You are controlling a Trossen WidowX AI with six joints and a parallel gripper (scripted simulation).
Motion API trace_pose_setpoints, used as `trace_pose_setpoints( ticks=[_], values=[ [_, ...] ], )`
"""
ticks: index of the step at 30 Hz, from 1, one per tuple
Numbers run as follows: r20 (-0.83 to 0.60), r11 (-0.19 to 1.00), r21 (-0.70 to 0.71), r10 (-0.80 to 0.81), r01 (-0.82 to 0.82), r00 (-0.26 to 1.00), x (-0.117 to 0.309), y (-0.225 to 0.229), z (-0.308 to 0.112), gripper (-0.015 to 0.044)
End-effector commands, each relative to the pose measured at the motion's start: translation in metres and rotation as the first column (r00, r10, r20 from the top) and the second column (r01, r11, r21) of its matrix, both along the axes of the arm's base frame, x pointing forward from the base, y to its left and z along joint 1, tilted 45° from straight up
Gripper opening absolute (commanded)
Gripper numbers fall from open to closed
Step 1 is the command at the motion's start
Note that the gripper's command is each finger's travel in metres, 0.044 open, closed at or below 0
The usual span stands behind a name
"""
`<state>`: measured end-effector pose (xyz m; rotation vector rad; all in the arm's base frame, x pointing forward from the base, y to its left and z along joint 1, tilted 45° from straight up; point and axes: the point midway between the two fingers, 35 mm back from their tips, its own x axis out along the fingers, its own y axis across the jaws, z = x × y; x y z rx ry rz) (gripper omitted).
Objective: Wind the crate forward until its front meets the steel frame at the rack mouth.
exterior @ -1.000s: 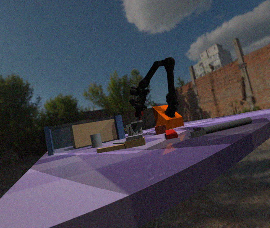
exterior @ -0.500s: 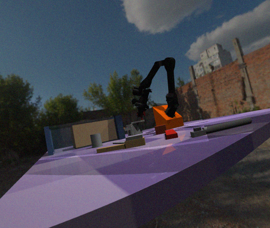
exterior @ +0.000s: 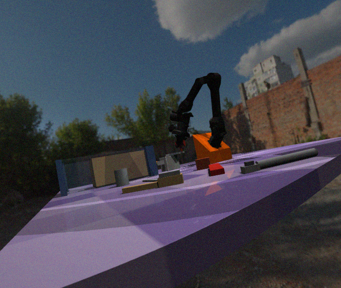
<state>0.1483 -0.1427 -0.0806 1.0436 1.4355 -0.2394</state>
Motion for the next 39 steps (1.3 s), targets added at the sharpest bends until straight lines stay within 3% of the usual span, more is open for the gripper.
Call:
trace_pose_setpoints(
  ticks=[1,7,24,39],
  values=[
    [-0.032,1.000,-0.020,0.003,-0.004,0.999,-0.012,-0.008,-0.007,0.0000],
    [0.000,1.000,0.003,-0.001,0.001,1.000,-0.006,-0.004,-0.003,0.0000],
    [0.000,1.000,0.003,-0.002,0.002,1.000,-0.006,-0.005,-0.003,0.0440],
    [0.004,1.000,0.003,-0.003,0.003,1.000,0.003,-0.049,0.045,0.0440]
  ],
)
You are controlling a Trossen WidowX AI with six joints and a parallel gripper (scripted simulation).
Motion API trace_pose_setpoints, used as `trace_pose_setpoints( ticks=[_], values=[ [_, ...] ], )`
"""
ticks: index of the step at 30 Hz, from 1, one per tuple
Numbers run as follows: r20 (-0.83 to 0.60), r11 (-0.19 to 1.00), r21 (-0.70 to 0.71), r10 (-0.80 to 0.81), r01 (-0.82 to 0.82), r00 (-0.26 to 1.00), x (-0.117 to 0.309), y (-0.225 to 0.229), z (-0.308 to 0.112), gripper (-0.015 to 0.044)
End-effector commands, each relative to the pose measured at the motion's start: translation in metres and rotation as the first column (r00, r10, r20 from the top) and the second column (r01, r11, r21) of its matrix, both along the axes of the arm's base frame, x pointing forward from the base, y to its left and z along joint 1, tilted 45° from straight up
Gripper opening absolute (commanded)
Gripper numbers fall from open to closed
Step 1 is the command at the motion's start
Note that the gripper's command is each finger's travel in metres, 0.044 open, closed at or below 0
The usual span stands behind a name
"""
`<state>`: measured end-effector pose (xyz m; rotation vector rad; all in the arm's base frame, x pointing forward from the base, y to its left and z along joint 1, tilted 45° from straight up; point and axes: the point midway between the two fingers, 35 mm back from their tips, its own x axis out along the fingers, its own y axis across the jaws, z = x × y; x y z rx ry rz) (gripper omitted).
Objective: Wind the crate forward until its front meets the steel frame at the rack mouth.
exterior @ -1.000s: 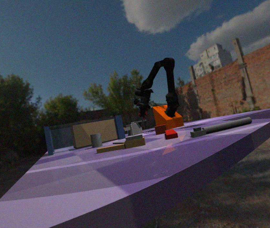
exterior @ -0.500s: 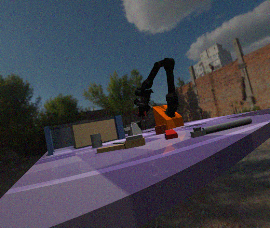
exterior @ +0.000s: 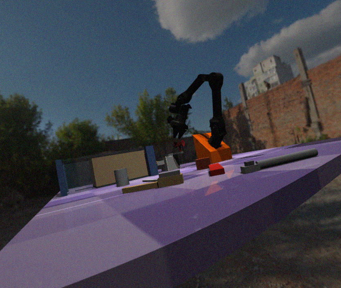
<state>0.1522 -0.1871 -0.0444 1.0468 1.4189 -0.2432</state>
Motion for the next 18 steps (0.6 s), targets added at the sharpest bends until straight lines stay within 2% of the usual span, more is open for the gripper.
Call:
trace_pose_setpoints(
  ticks=[1,4,10,14,18],
  values=[
    [-0.008,1.000,0.007,0.006,-0.006,1.000,-0.001,-0.004,0.008,0.0440],
    [-0.008,1.000,0.008,0.006,-0.006,1.000,-0.003,-0.007,0.016,0.0440],
    [-0.010,1.000,0.010,0.006,-0.006,1.000,-0.019,-0.019,0.066,0.0440],
    [-0.005,1.000,0.005,-0.001,0.001,1.000,-0.014,-0.020,0.058,0.0440],
    [-0.040,0.998,0.050,0.027,-0.025,0.999,0.002,-0.040,0.053,0.0440]
  ],
)
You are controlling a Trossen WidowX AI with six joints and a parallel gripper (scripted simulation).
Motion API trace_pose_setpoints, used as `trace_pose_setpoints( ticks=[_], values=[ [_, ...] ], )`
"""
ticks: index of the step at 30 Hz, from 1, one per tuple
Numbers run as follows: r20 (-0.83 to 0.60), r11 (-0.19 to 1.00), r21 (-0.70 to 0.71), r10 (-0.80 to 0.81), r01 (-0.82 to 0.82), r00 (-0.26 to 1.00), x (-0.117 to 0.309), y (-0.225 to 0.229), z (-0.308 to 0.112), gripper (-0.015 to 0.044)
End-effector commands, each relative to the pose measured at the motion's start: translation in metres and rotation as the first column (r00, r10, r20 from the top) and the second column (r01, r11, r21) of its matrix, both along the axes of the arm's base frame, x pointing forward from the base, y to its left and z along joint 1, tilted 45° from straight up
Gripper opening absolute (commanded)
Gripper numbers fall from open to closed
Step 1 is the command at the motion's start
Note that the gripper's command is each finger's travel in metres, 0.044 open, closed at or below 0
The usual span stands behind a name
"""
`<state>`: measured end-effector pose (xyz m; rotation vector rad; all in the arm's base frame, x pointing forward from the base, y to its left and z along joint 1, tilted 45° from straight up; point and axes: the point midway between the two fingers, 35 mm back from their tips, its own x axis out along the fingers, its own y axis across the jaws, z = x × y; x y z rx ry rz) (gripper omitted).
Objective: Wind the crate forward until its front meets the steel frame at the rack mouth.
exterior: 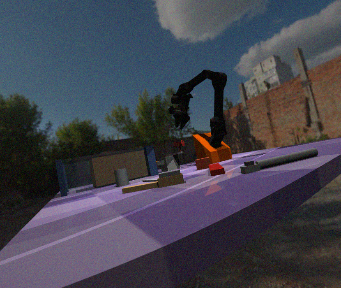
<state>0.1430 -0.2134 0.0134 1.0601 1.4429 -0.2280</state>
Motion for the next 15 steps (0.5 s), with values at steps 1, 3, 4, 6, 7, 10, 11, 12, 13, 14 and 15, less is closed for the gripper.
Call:
trace_pose_setpoints(
  ticks=[1,3,4,6,7,10,11,12,13,14,15],
  values=[
    [-0.037,0.999,0.038,0.027,-0.025,0.999,0.017,-0.019,-0.008,0.0440],
    [-0.059,0.997,0.065,0.045,-0.041,0.997,0.027,-0.029,-0.013,0.0440],
    [-0.070,0.996,0.078,0.054,-0.049,0.996,0.032,-0.033,-0.016,0.0440],
    [-0.092,0.993,0.104,0.074,-0.064,0.993,0.042,-0.041,-0.023,0.0440],
    [-0.103,0.991,0.117,0.083,-0.071,0.991,0.048,-0.045,-0.027,0.0440],
    [-0.137,0.984,0.155,0.114,-0.093,0.984,0.063,-0.054,-0.041,0.0440],
    [-0.148,0.981,0.167,0.125,-0.100,0.981,0.068,-0.056,-0.046,0.0440],
    [-0.159,0.978,0.180,0.136,-0.106,0.978,0.072,-0.058,-0.051,0.0440],
    [-0.170,0.975,0.192,0.147,-0.113,0.974,0.077,-0.059,-0.056,0.0440],
    [-0.182,0.972,0.204,0.158,-0.120,0.971,0.082,-0.060,-0.062,0.0440],
    [-0.193,0.968,0.216,0.169,-0.126,0.967,0.086,-0.061,-0.067,0.0440]
  ],
)
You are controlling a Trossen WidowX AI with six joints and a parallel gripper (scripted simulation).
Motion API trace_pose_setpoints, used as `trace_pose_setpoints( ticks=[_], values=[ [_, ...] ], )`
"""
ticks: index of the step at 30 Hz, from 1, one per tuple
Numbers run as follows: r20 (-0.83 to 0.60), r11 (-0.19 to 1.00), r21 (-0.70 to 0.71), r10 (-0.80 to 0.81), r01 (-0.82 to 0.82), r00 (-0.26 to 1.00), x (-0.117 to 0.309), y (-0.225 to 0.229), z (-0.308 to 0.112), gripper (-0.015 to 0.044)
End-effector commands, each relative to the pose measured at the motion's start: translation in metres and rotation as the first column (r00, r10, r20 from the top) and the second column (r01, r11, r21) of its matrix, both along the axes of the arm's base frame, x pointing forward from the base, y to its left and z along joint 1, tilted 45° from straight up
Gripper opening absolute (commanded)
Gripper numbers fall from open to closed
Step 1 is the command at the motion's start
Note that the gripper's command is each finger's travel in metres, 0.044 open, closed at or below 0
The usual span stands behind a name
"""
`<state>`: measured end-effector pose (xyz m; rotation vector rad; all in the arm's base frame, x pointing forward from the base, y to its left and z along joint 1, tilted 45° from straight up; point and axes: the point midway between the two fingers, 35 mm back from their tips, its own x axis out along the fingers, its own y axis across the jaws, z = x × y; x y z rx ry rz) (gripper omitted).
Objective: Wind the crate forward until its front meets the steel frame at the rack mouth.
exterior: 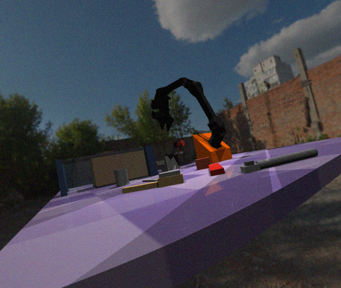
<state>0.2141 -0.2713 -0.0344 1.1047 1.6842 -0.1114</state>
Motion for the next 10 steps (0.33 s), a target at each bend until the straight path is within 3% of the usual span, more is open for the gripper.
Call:
trace_pose_setpoints(
  ticks=[1,10],
  values=[
    [-0.065,0.998,0.051,0.045,-0.041,0.997,0.0191,-0.0033,-0.0253,0.0440],
    [-0.085,0.996,0.067,0.060,-0.054,0.995,0.0249,-0.0030,-0.0342,0.0440]
  ],
)
